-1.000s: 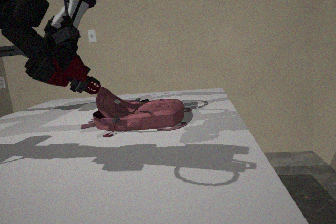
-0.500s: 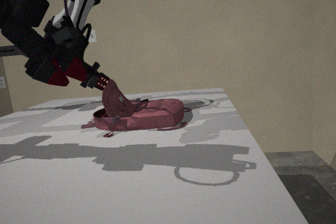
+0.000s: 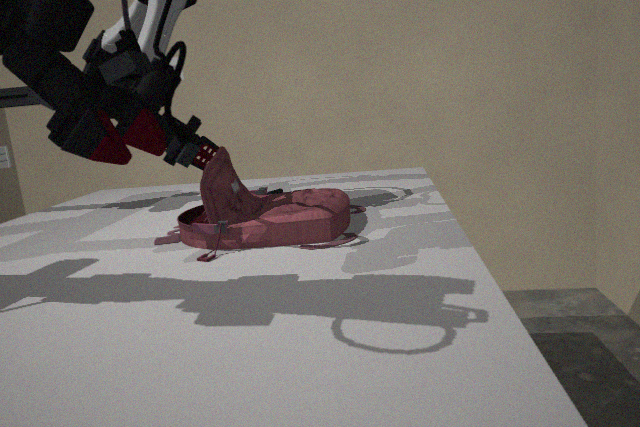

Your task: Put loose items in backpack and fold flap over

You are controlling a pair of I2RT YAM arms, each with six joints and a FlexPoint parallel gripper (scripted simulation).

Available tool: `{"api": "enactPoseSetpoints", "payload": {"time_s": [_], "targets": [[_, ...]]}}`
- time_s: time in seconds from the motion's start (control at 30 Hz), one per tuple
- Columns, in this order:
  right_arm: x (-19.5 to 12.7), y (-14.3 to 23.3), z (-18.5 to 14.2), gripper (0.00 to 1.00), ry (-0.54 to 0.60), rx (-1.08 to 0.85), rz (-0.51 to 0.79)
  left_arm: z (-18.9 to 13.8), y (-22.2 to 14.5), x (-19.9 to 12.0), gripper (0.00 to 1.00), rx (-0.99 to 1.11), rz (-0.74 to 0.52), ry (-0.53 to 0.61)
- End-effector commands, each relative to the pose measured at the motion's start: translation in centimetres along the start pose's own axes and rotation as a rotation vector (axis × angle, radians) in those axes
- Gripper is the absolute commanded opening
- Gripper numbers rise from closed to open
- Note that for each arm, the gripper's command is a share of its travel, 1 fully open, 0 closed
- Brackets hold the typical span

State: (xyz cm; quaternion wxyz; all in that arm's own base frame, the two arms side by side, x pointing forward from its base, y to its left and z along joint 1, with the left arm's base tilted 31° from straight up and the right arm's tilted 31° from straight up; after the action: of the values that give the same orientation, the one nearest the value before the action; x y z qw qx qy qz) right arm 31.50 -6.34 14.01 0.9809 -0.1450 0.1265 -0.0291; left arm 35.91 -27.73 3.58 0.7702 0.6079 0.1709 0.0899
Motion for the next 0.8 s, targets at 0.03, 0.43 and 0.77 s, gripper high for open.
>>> {"api": "enactPoseSetpoints", "payload": {"time_s": [0.03,0.43,0.77], "targets": [[0.0,-0.1,0.2,0.90,-0.009,-0.006,0.002,2.2,3.8,0.9,0.00,-0.055,0.017,-0.023],[0.0,-0.1,0.2,0.90,-0.009,-0.006,0.002,3.0,5.0,2.4,0.00,-0.057,0.019,-0.023],[0.0,-0.1,0.2,0.90,-0.009,-0.006,0.002,3.5,3.9,5.2,0.00,-0.003,-0.005,-0.010]]}}
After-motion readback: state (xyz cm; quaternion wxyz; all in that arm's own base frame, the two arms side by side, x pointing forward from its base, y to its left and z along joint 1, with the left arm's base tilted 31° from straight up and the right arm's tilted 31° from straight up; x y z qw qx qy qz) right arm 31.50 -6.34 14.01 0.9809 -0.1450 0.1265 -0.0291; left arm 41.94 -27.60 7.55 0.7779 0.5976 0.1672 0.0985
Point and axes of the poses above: on each arm, the point where the finger pads meet when closed, its own x axis out along the fingers, its own y axis across the jaws, z = x × y, the point moved 9 cm from there along -x, back along the fingers, and after that the axes turned 10 degrees about -x, right-handed, at the moved point
